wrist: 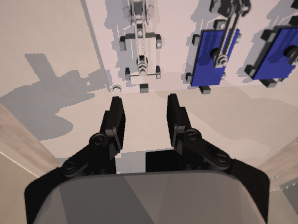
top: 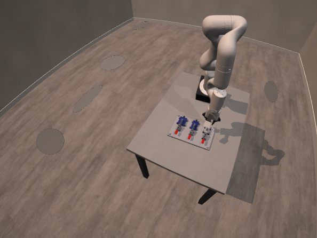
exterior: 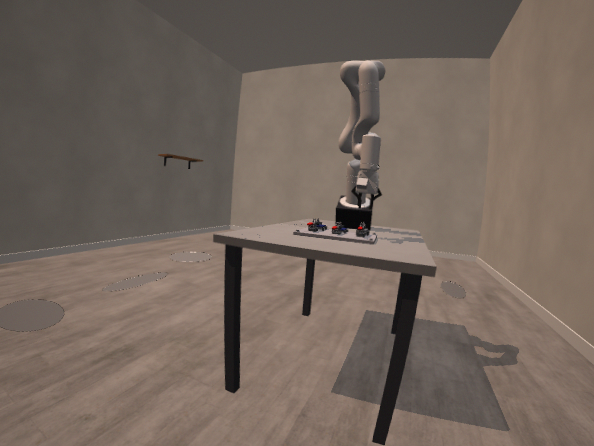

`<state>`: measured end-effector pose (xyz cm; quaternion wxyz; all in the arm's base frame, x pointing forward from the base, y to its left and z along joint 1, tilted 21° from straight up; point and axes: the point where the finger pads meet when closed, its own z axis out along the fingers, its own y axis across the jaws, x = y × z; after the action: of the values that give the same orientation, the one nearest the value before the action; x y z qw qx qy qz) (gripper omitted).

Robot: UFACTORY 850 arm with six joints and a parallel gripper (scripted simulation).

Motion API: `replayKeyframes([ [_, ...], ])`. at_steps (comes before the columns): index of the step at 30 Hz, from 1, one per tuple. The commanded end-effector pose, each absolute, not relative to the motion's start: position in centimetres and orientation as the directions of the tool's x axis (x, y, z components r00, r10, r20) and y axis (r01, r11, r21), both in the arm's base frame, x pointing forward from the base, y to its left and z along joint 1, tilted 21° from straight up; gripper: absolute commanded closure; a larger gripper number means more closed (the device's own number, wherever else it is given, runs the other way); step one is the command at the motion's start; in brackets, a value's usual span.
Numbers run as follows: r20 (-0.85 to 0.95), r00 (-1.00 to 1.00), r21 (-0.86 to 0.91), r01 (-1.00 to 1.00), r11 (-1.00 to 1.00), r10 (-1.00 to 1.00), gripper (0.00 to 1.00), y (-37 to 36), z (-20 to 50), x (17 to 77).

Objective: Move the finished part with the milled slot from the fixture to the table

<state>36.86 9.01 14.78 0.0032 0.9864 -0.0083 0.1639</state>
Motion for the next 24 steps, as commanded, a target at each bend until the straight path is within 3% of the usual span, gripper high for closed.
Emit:
replayKeyframes([
  [1,0.364,0.931,-0.023,-0.010,-1.000,-0.018,0.53,9.0,15.1,37.7],
  [24,0.364,0.931,-0.023,-0.010,-1.000,-0.018,0.53,8.9,17.1,42.9],
])
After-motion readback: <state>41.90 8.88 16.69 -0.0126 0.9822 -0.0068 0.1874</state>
